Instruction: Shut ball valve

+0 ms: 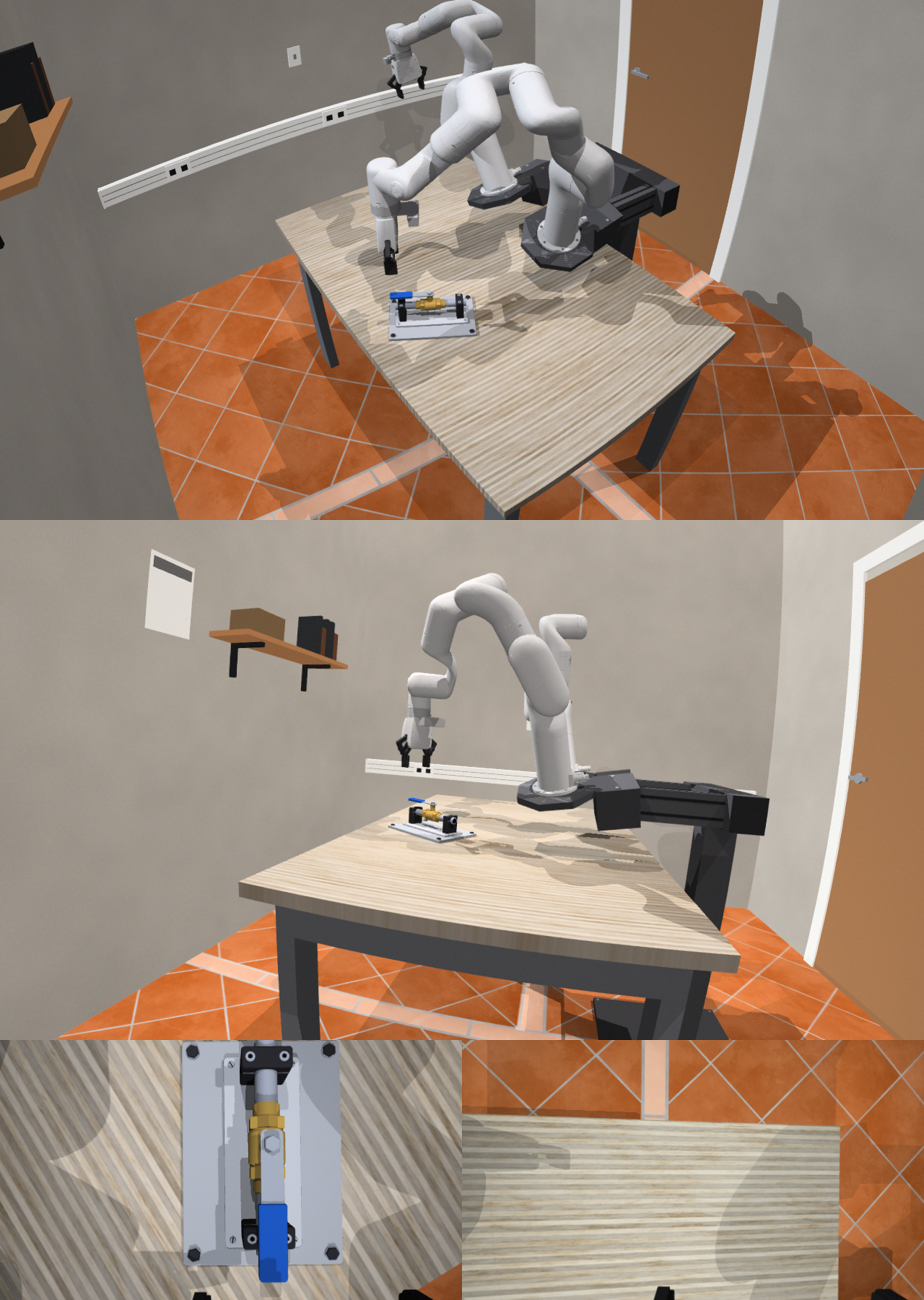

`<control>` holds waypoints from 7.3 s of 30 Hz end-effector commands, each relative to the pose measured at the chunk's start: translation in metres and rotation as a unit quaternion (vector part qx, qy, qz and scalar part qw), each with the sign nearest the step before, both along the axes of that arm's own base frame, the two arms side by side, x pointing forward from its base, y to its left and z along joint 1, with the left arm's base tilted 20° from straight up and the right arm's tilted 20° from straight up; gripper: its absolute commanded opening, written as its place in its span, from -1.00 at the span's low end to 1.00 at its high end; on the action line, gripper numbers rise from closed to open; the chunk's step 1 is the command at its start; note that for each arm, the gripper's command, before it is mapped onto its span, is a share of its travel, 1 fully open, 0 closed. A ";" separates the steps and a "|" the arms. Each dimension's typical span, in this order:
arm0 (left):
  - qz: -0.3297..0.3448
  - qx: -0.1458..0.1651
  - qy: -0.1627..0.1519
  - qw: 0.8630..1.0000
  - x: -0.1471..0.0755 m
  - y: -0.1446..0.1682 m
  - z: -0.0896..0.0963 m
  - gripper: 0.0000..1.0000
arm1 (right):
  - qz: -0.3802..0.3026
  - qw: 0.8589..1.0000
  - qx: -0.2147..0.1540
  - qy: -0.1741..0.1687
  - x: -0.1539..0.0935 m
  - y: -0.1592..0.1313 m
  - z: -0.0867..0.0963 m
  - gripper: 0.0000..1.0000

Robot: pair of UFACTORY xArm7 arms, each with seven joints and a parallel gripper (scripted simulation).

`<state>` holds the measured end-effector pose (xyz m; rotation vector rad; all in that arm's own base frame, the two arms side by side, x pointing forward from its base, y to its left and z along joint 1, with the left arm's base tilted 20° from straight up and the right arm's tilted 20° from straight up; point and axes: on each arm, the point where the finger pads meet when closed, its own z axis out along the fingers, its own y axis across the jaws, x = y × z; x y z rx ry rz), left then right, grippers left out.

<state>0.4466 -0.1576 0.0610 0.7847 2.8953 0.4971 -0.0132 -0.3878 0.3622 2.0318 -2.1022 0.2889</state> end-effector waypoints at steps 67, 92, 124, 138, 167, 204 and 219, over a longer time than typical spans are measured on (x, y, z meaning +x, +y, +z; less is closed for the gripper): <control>-0.001 -0.001 -0.002 1.000 0.007 0.007 -0.027 -1.00 | 0.000 1.000 -0.002 0.000 0.000 0.000 0.002 1.00; -0.001 -0.001 -0.002 1.000 0.007 0.007 -0.027 0.38 | 0.000 1.000 -0.002 0.000 0.000 0.000 0.002 1.00; -0.001 -0.001 -0.002 1.000 0.008 0.009 -0.036 0.38 | 0.000 1.000 -0.002 0.000 0.000 0.000 0.002 1.00; -0.001 -0.001 -0.002 1.000 0.012 0.015 -0.054 0.38 | 0.000 1.000 -0.002 0.000 0.000 0.000 0.002 1.00; -0.001 -0.001 -0.002 1.000 0.017 0.023 -0.082 0.38 | 0.000 1.000 -0.002 0.000 0.000 0.000 0.002 1.00; -0.001 -0.001 -0.002 1.000 0.018 0.024 -0.085 0.38 | 0.000 1.000 -0.002 0.000 0.000 0.000 0.002 1.00; -0.001 -0.001 -0.002 1.000 0.020 0.027 -0.094 0.38 | 0.000 1.000 -0.002 0.000 0.000 0.000 0.002 1.00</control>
